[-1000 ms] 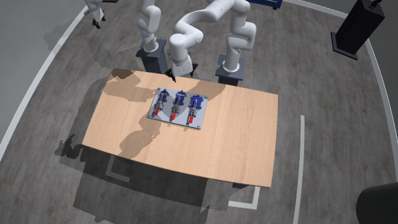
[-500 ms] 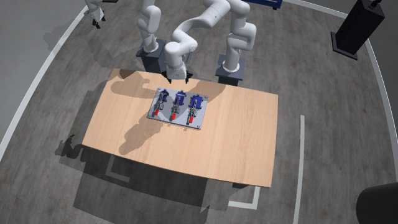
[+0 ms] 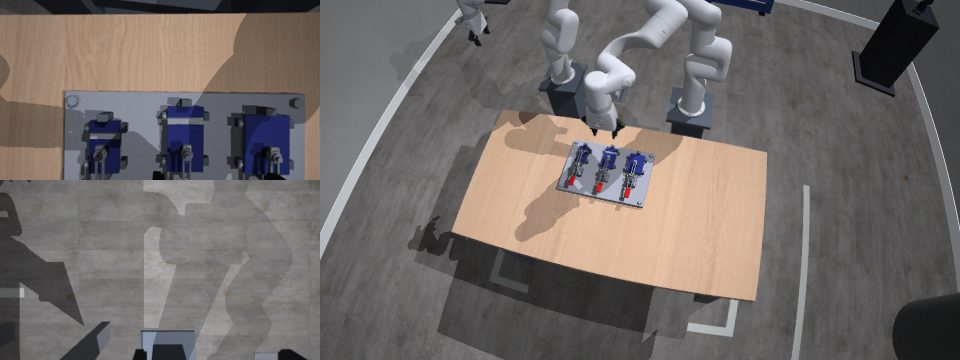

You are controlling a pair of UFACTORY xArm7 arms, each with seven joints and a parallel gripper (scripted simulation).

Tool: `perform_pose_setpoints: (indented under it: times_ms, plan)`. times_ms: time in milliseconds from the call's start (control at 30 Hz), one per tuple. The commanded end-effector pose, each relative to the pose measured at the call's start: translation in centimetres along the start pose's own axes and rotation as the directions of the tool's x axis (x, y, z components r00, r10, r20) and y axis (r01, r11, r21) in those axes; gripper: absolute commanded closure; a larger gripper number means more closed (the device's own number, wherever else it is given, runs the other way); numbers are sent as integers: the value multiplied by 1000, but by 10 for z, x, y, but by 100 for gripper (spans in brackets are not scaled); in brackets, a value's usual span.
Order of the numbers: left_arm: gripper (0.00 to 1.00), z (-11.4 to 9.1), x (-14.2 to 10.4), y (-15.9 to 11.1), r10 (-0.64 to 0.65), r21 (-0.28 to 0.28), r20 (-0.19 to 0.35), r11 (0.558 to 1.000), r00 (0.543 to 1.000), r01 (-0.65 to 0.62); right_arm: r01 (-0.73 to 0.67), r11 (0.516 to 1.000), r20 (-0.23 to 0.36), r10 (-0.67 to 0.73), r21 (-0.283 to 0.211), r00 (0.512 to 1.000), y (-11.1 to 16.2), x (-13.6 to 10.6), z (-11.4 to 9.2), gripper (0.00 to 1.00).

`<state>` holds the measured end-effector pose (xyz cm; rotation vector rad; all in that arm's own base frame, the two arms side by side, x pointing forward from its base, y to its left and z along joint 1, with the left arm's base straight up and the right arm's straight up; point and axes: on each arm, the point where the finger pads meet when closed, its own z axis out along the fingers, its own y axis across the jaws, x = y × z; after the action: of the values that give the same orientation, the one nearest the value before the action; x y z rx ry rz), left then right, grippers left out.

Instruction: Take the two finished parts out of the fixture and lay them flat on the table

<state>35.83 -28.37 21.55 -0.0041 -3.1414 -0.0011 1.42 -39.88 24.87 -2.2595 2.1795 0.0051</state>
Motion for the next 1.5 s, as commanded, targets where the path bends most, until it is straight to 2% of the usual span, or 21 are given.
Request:
perform_pose_setpoints:
  times_ms: [0,1267,1300,1467]
  plan:
    - [100,-1,-1,-1,2,3,4,1000,1000,-2,0,1000,-4,0,1,1000,0,1,-1,0]
    - [100,-1,-1,-1,2,3,4,1000,1000,-2,0,1000,-4,0,1,1000,0,1,-1,0]
    - [0,-1,-1,-1,2,3,4,1000,1000,-2,0,1000,-4,0,1,1000,0,1,-1,0]
    - [0,-1,-1,-1,2,3,4,1000,1000,-2,0,1000,-4,0,1,1000,0,1,-1,0]
